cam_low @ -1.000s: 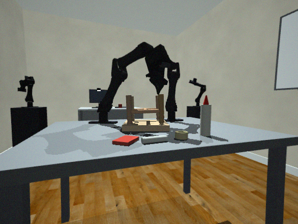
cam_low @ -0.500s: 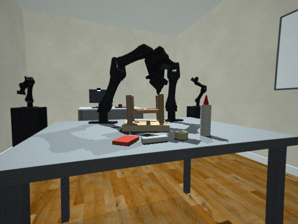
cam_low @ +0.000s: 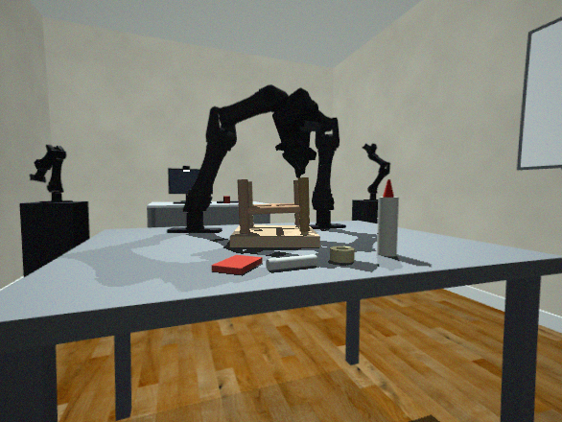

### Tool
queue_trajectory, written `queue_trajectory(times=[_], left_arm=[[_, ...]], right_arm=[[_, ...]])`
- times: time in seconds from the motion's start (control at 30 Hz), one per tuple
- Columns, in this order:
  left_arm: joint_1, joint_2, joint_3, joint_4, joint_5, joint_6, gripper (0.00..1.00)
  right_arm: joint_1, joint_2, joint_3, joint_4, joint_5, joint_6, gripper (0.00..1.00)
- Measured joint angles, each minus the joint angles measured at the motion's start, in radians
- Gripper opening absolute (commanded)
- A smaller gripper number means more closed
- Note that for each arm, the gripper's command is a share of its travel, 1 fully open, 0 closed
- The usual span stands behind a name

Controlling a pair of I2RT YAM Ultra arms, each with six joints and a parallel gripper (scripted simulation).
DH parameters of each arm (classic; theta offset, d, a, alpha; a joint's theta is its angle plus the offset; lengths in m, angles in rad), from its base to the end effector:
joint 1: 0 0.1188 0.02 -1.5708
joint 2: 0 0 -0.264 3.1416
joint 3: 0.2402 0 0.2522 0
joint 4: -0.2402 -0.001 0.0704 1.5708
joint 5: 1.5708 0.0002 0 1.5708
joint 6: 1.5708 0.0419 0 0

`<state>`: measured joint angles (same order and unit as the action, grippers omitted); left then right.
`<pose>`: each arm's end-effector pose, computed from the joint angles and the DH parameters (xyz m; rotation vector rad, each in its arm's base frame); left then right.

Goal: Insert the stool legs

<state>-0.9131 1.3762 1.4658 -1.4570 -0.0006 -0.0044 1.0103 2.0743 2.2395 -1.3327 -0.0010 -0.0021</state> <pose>0.1414 -0.1814 0.3495 1.2973 2.6562 -0.1328 0.2240 0.3589 0.3461 -1.3461 2.4276 0.2753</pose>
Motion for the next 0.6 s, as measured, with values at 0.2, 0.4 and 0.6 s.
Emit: queue_trajectory(times=[0.2,0.4,0.6], left_arm=[[0.000,0.003,-0.016,-0.002,0.000,0.000,0.00],[0.000,0.003,-0.028,0.003,-0.004,0.000,0.00],[0.000,0.005,-0.031,0.003,-0.006,0.000,0.00]], right_arm=[[0.000,-0.003,0.000,0.005,0.000,0.000,0.00],[0.000,-0.007,-0.060,0.043,-0.001,0.000,0.00],[0.000,-0.010,-0.070,0.054,-0.003,0.000,0.00]])
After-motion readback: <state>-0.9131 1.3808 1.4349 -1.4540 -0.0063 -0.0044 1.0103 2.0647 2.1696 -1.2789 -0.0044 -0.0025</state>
